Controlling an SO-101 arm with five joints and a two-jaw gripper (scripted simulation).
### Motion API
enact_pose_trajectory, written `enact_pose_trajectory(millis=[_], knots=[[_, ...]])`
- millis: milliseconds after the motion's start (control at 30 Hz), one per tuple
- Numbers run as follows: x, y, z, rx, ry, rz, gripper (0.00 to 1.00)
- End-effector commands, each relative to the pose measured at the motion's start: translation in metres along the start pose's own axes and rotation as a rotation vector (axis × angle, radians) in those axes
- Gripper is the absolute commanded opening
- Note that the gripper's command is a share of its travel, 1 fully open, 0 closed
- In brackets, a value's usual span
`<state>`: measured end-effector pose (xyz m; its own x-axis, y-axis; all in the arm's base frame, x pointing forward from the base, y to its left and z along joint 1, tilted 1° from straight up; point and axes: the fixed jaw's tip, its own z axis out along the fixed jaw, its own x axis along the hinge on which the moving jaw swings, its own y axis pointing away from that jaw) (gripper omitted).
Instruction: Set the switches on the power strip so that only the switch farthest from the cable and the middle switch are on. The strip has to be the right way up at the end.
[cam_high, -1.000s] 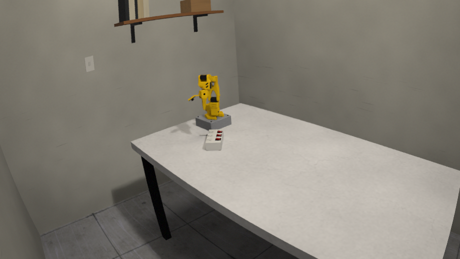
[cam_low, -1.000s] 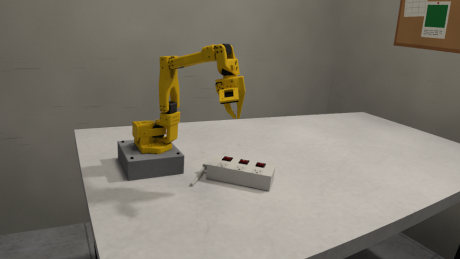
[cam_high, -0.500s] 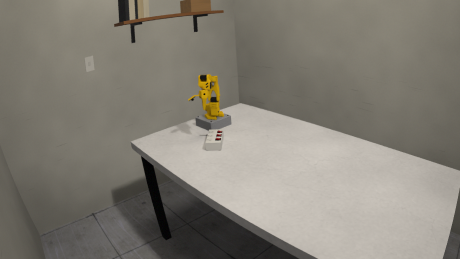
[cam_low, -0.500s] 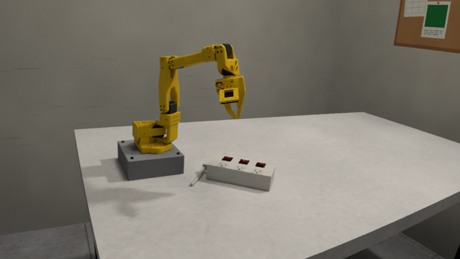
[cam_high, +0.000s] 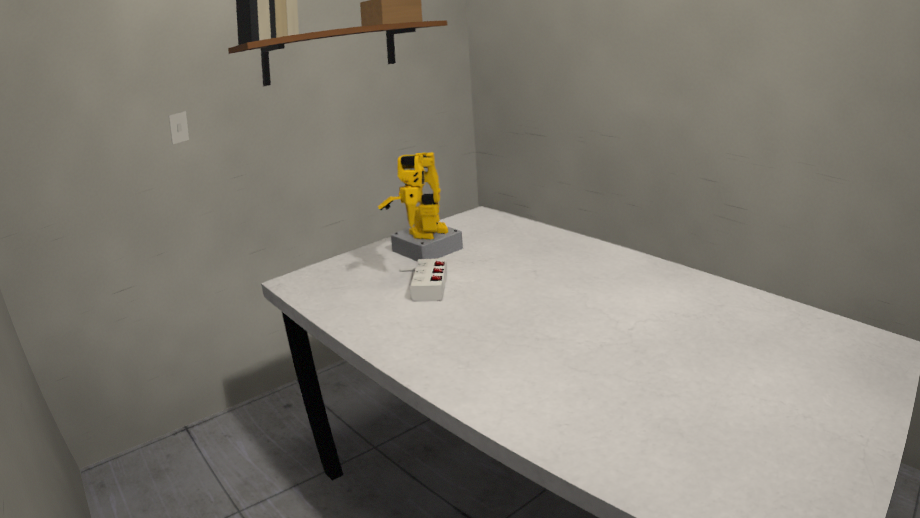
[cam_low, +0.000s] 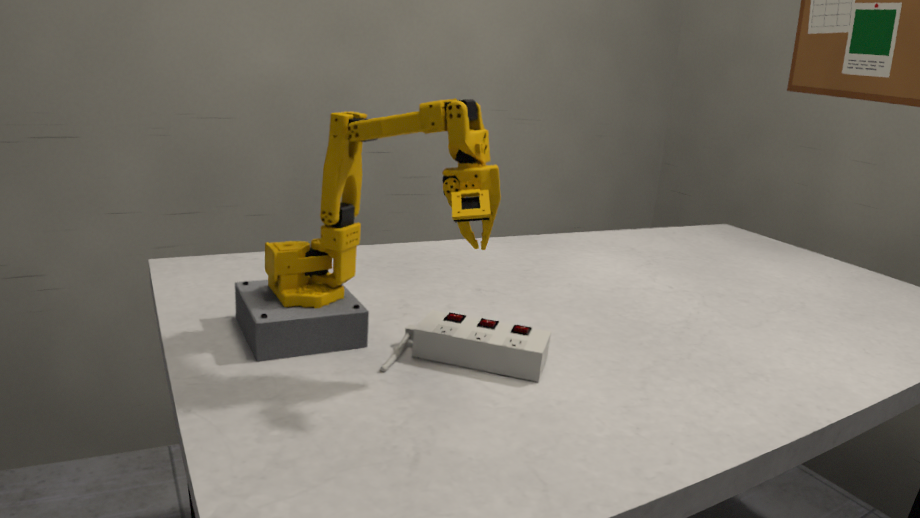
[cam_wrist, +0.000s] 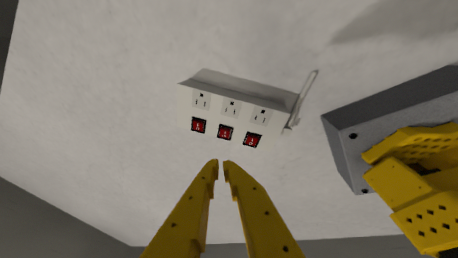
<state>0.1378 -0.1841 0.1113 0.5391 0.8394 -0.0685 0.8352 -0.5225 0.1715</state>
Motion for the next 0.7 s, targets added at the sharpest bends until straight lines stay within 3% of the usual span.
enact_pose_trajectory(millis=[0, 267, 667], knots=[[0.004, 0.004, 0.006, 0.022, 0.013, -0.014, 0.00], [0.008, 0.008, 0.015, 0.053, 0.029, -0.035, 0.00], [0.008, 0.008, 0.016, 0.055, 0.030, -0.037, 0.00]])
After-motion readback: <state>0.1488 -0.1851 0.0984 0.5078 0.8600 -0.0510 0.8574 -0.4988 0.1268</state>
